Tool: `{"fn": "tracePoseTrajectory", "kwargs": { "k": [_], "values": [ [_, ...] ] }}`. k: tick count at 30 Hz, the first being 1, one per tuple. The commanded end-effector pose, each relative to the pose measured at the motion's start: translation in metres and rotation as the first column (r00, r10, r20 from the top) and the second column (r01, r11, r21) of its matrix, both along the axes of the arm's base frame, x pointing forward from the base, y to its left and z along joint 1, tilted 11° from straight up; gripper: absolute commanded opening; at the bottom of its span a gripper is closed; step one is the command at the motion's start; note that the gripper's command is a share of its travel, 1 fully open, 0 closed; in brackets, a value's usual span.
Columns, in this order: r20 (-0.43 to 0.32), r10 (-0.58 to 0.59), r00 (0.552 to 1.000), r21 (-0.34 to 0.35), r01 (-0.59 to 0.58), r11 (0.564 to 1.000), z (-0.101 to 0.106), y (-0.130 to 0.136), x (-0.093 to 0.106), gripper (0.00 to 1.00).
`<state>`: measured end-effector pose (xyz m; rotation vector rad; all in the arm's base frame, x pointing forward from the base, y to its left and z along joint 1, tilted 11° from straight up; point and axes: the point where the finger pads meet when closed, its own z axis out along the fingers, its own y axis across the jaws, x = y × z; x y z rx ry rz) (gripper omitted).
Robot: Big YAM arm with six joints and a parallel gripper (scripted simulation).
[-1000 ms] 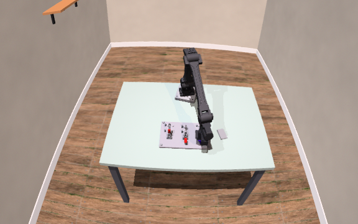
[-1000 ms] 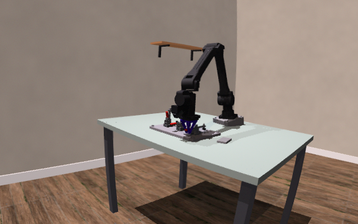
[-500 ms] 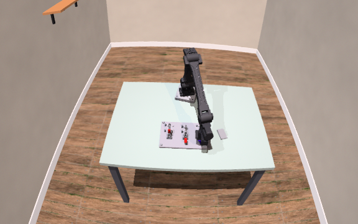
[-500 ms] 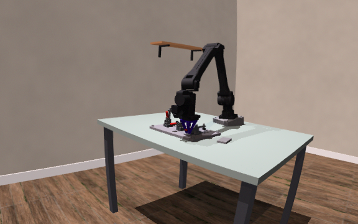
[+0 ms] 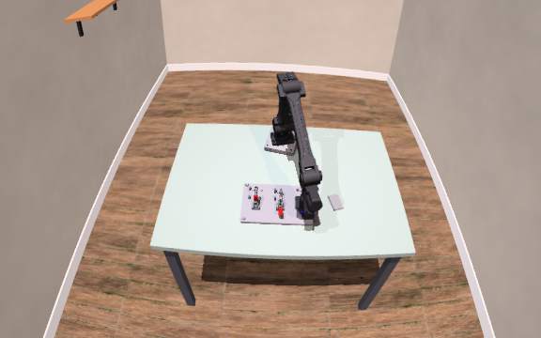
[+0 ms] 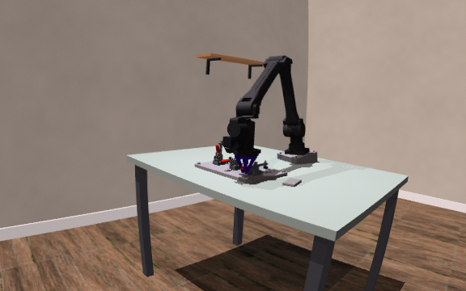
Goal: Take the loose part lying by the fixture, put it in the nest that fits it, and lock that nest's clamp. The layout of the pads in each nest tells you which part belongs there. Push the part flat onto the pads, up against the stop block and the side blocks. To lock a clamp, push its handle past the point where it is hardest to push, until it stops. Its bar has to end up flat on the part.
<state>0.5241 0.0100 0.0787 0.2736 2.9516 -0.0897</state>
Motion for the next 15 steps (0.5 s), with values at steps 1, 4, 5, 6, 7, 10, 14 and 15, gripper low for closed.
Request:
{"fn": "tracePoseTrajectory", "kwargs": {
  "k": [1, 4, 5, 6, 7, 10, 14, 15],
  "values": [
    [0.017, 0.001, 1.0, 0.003, -0.001, 1.0, 0.025, 0.007, -0.011, 0.0],
    [0.017, 0.001, 1.0, 0.002, -0.001, 1.0, 0.027, 0.008, -0.014, 0.0],
    [0.017, 0.001, 1.0, 0.002, -0.001, 1.0, 0.028, 0.008, -0.015, 0.0],
    [0.017, 0.001, 1.0, 0.002, -0.001, 1.0, 0.029, 0.008, -0.016, 0.0],
    [0.017, 0.001, 1.0, 0.002, -0.001, 1.0, 0.029, 0.008, -0.017, 0.0],
    [0.017, 0.001, 1.0, 0.002, -0.001, 1.0, 0.03, 0.009, -0.018, 0.0],
    [0.017, 0.001, 1.0, 0.002, -0.001, 1.0, 0.032, 0.009, -0.022, 0.0],
    [0.017, 0.001, 1.0, 0.002, -0.001, 1.0, 0.033, 0.01, -0.023, 0.0]
  ]
}}
